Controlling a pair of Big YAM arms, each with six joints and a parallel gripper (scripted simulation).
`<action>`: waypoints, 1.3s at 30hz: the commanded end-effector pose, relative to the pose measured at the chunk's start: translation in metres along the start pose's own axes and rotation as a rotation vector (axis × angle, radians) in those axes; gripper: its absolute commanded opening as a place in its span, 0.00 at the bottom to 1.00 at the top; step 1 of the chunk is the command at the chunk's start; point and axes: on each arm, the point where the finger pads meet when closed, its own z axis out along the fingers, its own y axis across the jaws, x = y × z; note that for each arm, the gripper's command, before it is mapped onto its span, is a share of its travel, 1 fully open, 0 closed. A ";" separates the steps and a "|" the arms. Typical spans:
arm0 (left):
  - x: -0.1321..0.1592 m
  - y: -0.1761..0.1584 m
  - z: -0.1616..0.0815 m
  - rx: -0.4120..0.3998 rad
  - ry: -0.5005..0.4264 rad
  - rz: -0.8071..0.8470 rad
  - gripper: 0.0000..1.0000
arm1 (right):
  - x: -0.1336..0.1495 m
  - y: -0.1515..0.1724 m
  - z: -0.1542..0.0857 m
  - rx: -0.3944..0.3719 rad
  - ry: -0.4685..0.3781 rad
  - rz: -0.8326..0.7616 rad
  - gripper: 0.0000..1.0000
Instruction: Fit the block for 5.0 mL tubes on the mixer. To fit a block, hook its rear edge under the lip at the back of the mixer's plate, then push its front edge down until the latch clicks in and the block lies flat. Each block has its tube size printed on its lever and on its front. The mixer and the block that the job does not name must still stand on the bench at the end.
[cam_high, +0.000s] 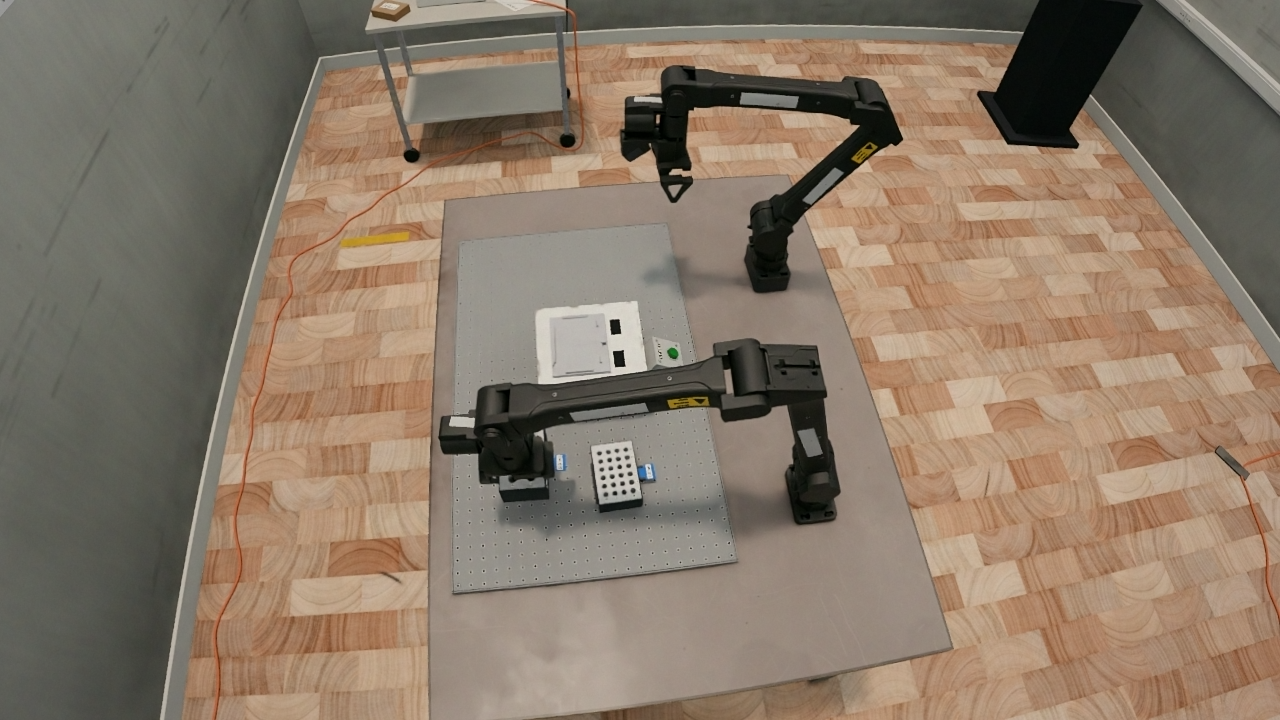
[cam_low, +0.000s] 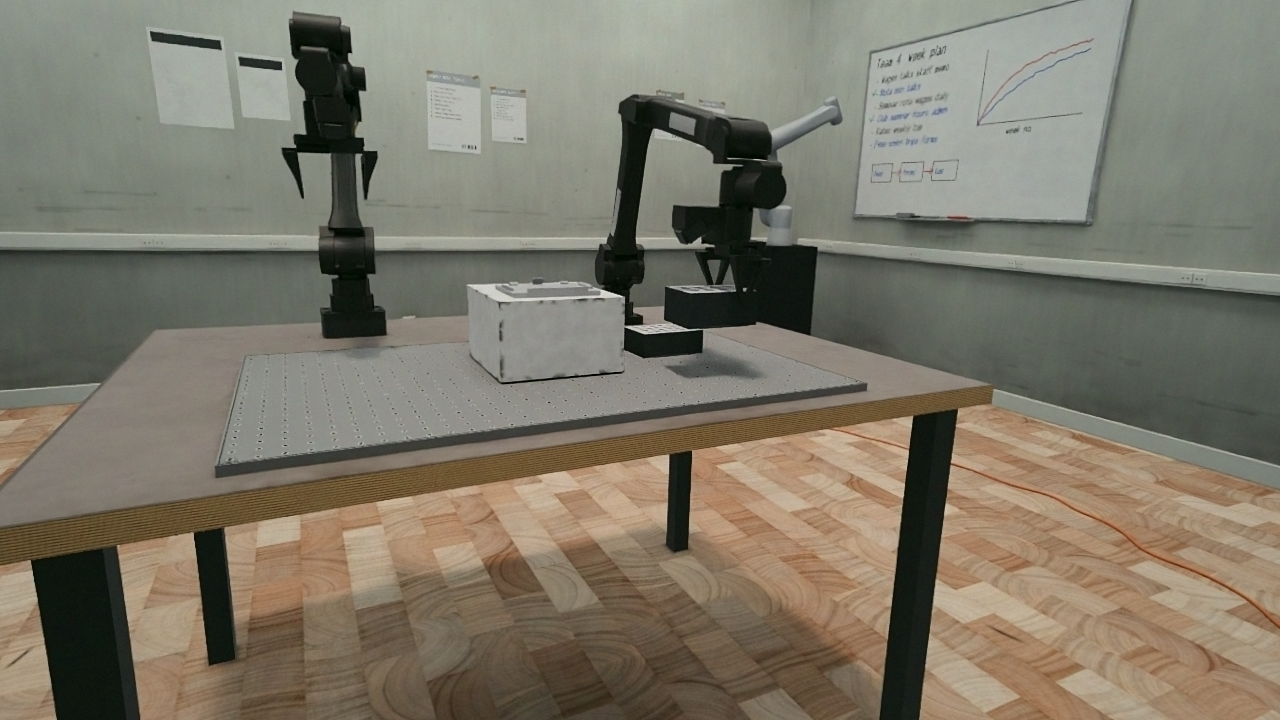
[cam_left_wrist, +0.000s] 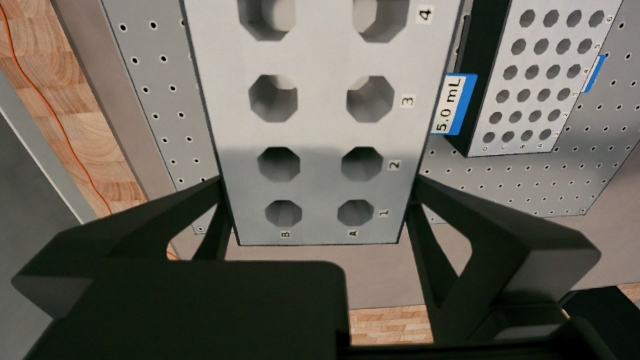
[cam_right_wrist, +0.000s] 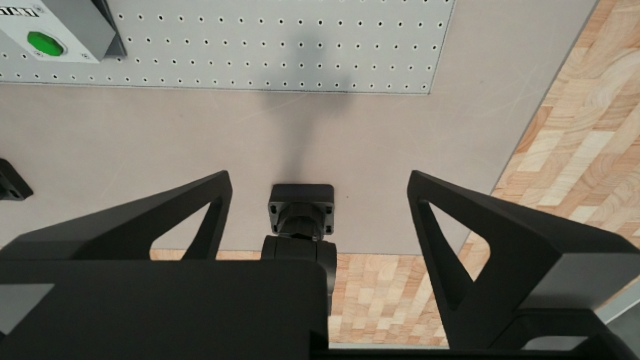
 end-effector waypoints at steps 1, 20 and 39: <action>-0.009 0.031 -0.050 -0.127 -0.017 0.010 0.00 | 0.004 0.000 0.002 0.001 0.021 0.011 1.00; -0.010 0.023 -0.069 -0.139 -0.017 0.012 0.00 | -0.007 -0.001 -0.015 0.008 -0.022 0.010 1.00; -0.011 0.025 -0.055 -0.116 -0.015 0.015 0.00 | -0.008 -0.001 -0.016 0.009 -0.025 0.010 1.00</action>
